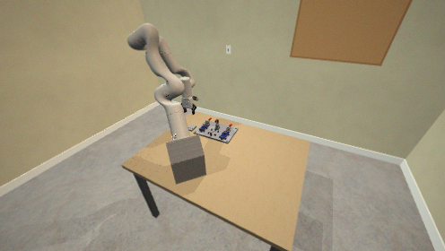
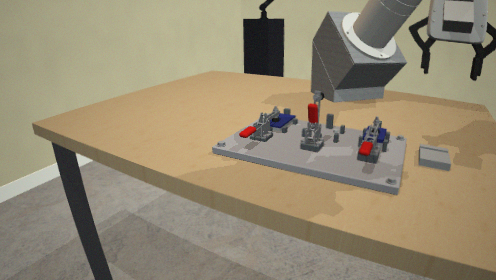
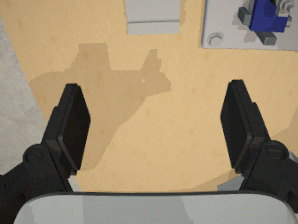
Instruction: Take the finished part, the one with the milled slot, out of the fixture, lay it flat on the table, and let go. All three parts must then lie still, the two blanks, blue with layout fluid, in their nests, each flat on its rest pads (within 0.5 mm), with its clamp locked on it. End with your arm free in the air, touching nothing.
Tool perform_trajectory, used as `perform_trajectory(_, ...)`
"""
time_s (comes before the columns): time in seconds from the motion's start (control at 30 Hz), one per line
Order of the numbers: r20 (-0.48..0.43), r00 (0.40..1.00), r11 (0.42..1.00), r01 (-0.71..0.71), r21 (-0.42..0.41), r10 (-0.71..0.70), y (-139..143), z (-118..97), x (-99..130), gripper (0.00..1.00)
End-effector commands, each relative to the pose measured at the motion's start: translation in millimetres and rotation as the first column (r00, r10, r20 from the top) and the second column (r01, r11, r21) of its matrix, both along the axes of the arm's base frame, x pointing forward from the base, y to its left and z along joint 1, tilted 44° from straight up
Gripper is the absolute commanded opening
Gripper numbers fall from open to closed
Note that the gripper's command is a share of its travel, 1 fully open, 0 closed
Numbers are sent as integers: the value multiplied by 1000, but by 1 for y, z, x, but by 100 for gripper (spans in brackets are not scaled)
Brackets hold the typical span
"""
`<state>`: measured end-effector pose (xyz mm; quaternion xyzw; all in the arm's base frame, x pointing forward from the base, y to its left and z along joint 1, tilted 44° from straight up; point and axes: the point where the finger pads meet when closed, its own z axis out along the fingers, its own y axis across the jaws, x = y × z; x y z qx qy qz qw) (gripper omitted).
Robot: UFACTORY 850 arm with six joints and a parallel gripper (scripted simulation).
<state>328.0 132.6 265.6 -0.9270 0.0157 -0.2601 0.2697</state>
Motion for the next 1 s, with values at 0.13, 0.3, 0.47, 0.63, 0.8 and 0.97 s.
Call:
perform_trajectory(0.13, -10, 1000, 1000, -5, 1, 5, -12, 19, -12, 95)
perform_trajectory(0.3, -10, 1000, 1000, -5, 1, 5, -15, 23, -15, 95)
perform_trajectory(0.47, -10, 1000, 1000, -5, 1, 5, -16, 26, -16, 95)
perform_trajectory(0.63, -10, 1000, 1000, -5, 1, 5, -17, 26, -17, 95)
perform_trajectory(0.8, -10, 1000, 1000, -5, 1, 5, -17, 26, -17, 95)
perform_trajectory(0.97, -10, 1000, 1000, -5, 1, 5, -17, 26, -17, 95)
